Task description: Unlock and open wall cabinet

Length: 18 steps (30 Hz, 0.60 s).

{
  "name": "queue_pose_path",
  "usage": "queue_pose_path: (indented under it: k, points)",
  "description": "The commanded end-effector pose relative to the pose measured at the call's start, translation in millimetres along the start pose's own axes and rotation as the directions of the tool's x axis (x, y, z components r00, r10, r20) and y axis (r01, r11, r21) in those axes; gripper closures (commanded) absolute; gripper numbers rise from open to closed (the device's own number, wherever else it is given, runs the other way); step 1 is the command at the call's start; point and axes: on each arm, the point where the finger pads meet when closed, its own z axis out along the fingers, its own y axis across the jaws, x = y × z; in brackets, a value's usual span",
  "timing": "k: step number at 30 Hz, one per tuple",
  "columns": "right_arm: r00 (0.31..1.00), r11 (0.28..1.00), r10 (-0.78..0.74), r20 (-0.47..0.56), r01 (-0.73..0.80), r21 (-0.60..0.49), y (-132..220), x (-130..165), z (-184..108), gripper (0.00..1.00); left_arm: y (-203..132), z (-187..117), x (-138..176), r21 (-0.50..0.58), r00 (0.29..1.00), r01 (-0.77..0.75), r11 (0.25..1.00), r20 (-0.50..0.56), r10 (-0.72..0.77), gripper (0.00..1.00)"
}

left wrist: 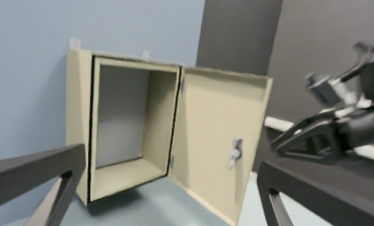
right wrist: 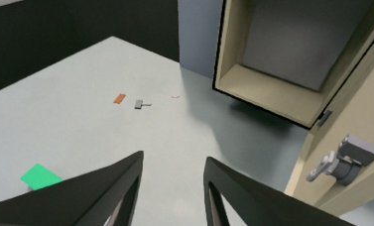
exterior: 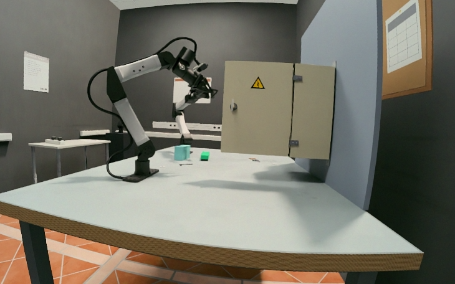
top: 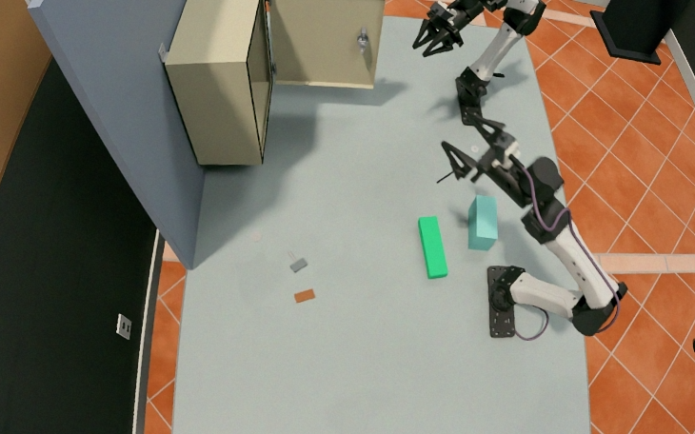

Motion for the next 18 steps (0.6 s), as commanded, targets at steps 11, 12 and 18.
queue_pose_path:
  k: [11, 12, 18]
  points:
    - [1.0, 1.0, -0.001, 0.025, 0.002, -0.004, 1.0, -5.4, -4.2, 0.62, 0.3, -59.2, 4.3, 0.055, 0.999, 0.005, 0.998, 0.049, -0.008, 0.0]
    - [1.0, 1.0, -0.001, 0.025, 0.002, -0.004, 1.0, -5.4, -4.2, 0.62, 0.4, -50.7, 13.5, 0.053, 1.0, 0.005, 0.999, 0.018, -0.006, 0.0]
    - [1.0, 1.0, -0.001, 0.025, 0.002, -0.004, 1.0, -5.4, -4.2, 0.62, 2.1, -52.8, 3.2, 0.043, 0.999, 0.005, 0.999, 0.046, -0.007, 0.0]
